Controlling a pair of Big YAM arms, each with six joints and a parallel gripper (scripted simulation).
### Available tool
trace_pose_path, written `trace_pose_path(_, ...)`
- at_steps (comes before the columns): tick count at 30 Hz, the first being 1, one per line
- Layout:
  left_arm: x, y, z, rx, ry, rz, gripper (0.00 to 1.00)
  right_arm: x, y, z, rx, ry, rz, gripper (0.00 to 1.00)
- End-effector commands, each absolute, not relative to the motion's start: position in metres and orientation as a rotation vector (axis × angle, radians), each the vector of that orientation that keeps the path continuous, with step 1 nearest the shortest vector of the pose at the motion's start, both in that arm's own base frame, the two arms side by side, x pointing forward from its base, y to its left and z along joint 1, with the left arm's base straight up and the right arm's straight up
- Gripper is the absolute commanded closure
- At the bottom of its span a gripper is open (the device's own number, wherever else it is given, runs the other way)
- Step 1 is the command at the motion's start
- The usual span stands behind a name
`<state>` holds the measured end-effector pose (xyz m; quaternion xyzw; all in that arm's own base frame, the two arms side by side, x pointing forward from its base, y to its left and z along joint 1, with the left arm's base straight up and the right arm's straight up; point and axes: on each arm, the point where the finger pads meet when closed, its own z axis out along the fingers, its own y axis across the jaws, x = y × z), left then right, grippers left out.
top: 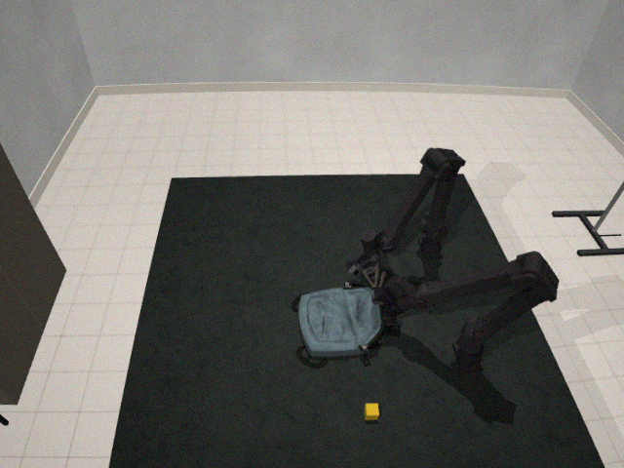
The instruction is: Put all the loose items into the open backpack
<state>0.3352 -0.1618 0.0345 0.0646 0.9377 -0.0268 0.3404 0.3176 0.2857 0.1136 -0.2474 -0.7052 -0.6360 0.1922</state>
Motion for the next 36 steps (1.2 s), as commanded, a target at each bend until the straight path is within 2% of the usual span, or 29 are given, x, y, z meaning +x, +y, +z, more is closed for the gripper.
trace_pose_path(1,0.351,-0.164,0.043,0.151,2.403,-0.078,0.71,0.32,0.288,0.13,-0.645,-1.987,-1.841,0.68)
trace_pose_path(36,0.339,-0.155,0.033,0.161,2.418,-0.067,0.71,0.324,0.297,0.139,-0.614,-1.987,-1.865,0.68)
